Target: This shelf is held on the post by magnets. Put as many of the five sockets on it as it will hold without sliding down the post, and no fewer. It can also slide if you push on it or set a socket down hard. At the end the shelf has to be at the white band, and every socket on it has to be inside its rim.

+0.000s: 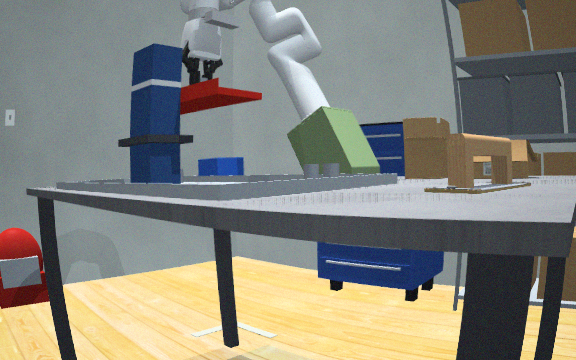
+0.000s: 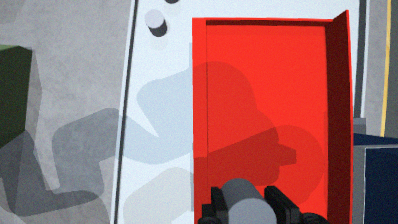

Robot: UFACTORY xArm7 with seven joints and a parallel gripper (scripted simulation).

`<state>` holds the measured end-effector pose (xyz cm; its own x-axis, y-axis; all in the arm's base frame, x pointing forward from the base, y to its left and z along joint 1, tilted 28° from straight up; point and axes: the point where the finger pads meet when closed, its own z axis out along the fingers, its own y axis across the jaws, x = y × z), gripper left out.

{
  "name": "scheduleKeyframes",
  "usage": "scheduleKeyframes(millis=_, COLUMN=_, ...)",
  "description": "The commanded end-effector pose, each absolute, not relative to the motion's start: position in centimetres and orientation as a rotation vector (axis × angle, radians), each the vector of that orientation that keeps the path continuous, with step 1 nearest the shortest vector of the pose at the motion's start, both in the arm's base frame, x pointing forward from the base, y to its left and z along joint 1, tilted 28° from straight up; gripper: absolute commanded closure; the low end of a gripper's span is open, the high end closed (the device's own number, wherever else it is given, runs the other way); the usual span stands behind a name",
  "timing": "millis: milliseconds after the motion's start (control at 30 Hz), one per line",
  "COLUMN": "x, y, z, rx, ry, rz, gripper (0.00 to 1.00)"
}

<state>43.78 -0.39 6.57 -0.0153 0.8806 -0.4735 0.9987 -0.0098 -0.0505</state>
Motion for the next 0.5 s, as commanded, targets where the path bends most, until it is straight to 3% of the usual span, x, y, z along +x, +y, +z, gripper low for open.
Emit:
scheduleKeyframes(millis=0, x=43.97, y=-0.37, z=6.40, rx=1.959, ry=1.968, rz=-0.539, gripper=1.00)
scheduleKeyframes(millis=467, x=43.96, y=-0.53, z=6.10, rx=1.959, ry=1.968, rz=-0.539, gripper=1.00)
